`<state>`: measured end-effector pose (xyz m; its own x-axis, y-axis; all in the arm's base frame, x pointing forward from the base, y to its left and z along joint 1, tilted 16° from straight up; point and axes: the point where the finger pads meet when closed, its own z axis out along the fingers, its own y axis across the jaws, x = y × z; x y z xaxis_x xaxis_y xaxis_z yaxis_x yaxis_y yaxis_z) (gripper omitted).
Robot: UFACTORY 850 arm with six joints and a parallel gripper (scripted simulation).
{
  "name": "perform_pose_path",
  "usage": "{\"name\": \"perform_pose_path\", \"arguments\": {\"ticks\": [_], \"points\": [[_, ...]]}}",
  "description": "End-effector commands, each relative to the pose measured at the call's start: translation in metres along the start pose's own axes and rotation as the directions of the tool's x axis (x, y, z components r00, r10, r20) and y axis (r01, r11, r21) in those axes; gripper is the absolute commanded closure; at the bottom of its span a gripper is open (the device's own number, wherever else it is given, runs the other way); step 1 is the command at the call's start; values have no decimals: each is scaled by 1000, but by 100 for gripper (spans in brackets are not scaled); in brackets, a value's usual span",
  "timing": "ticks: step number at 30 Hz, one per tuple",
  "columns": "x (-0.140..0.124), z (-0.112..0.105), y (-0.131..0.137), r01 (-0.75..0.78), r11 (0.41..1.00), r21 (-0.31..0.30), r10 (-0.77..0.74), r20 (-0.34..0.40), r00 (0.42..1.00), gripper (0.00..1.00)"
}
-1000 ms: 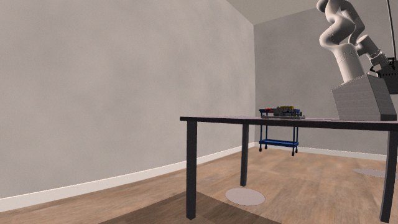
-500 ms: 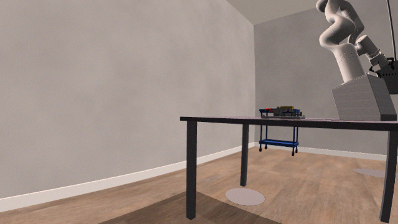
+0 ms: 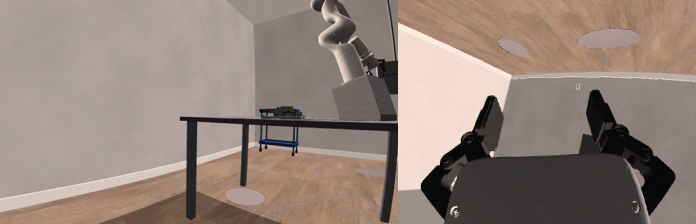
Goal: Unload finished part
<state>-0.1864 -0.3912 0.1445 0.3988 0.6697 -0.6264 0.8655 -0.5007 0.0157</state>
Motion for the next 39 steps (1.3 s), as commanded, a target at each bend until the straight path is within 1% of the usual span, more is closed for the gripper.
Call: {"name": "perform_pose_path", "arguments": {"ticks": [1, 14, 18, 37, 39], "points": [[4, -6, 6, -22, 1000, 18, 23, -8, 1000, 0], [4, -6, 6, -22, 1000, 19, 23, -8, 1000, 0], [27, -26, 29, -112, 993, 44, 114, -44, 992, 0], [27, -26, 29, -112, 993, 44, 114, -44, 992, 0], [40, -37, 42, -161, 985, 58, 165, -63, 984, 0]]}}
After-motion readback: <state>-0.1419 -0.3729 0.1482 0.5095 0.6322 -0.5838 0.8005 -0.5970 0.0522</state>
